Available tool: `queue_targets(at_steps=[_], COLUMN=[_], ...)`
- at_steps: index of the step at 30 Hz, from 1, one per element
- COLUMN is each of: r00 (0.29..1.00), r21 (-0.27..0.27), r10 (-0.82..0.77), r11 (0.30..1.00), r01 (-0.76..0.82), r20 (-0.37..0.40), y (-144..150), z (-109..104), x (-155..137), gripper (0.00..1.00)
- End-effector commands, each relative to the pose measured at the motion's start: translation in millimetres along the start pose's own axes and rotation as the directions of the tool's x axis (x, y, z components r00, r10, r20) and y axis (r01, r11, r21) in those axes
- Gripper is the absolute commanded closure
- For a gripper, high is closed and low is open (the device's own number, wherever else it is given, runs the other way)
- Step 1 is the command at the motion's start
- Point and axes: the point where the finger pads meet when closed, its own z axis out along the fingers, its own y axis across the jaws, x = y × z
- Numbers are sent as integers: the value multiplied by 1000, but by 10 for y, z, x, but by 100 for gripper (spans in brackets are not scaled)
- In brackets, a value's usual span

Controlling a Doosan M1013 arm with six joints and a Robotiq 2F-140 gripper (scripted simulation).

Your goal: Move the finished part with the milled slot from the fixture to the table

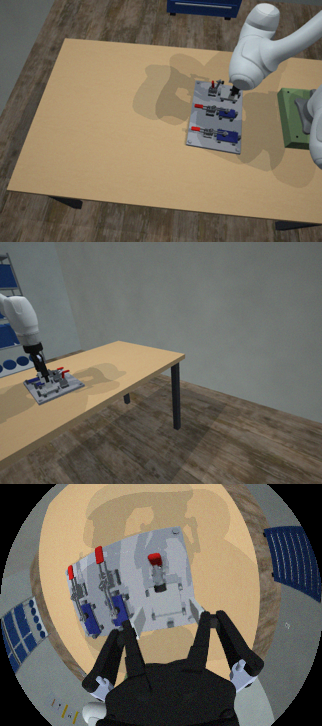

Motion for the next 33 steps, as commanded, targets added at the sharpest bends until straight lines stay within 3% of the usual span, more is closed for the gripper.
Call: queue_targets(at_steps=[1, 33], r00=[1000, 1000], r21=[-3, -2], r10=[6, 6], r11=[1000, 1000], r01=[-6, -6], r20=[-1, -1], y=[14, 13], z=[23, 313], x=[1, 2], gripper=[42, 42])
